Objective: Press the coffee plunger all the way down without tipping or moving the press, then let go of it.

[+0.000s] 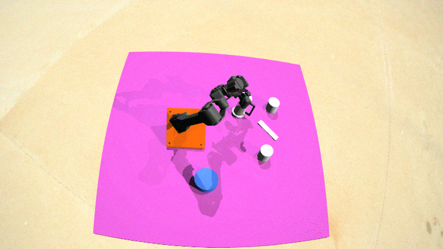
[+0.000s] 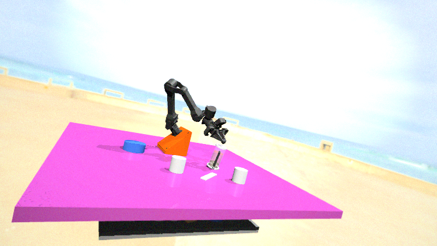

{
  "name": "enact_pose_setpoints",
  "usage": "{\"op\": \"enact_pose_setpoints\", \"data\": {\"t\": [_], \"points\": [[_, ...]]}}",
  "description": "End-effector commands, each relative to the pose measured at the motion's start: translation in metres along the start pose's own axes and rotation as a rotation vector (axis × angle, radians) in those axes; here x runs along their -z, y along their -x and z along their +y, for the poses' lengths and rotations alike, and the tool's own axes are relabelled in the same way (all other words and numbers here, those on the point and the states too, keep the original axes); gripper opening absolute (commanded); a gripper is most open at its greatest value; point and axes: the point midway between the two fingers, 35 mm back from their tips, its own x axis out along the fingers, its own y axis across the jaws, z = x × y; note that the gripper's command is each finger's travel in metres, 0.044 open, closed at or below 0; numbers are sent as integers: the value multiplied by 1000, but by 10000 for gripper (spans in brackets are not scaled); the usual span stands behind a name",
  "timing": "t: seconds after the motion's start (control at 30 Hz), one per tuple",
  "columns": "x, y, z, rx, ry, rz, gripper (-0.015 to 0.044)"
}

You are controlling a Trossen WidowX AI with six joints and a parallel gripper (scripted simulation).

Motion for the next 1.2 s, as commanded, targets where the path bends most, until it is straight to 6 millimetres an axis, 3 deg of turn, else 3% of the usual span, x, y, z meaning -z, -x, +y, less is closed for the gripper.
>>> {"op": "enact_pose_setpoints", "data": {"t": [0.0, 0.8, 1.17], "points": [[5, -3, 0, 2, 9, 17, 117], [-1, -3, 1, 1, 3, 5, 117], [-1, -3, 1, 1, 3, 5, 405]]}}
